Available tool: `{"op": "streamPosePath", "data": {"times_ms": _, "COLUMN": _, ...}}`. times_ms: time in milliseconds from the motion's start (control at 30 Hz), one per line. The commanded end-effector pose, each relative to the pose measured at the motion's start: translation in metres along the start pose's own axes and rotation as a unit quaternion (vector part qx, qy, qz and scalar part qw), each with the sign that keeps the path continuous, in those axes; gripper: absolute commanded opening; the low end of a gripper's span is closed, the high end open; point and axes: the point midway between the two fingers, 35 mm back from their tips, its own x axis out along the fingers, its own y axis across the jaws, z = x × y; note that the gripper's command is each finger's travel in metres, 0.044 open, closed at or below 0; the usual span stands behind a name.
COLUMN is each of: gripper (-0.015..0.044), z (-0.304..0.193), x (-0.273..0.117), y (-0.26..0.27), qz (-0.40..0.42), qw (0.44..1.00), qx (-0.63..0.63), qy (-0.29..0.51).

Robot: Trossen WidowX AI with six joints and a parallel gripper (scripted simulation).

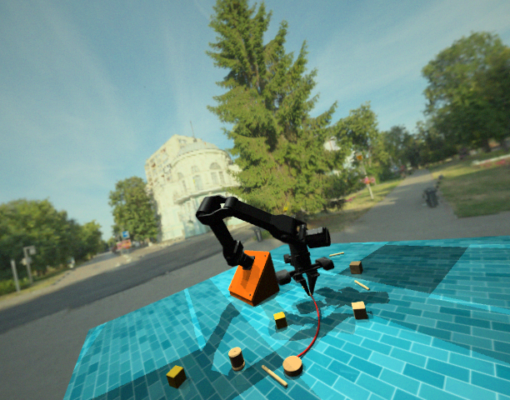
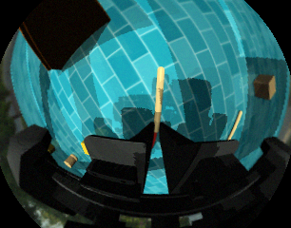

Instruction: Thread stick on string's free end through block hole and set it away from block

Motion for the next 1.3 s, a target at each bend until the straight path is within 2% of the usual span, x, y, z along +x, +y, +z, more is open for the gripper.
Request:
{"op": "streamPosePath", "data": {"times_ms": 0, "gripper": 0.0, "z": -0.001, "x": -0.007, "y": -0.001, "qz": -0.004, "qw": 1.0, "qx": 0.004, "qy": 0.0}}
{"op": "streamPosePath", "data": {"times_ms": 767, "gripper": 0.0, "z": 0.0, "x": -0.037, "y": 0.0, "qz": -0.004, "qw": 1.0, "qx": 0.004, "qy": 0.0}}
{"op": "streamPosePath", "data": {"times_ms": 1100, "gripper": 0.0, "z": 0.0, "x": -0.033, "y": 0.001, "qz": 0.0, "qw": 1.0, "qx": 0.001, "qy": 0.001}}
{"op": "streamPosePath", "data": {"times_ms": 1267, "gripper": 0.0, "z": -0.003, "x": -0.033, "y": 0.0, "qz": -0.001, "qw": 0.998, "qx": 0.066, "qy": 0.0}}
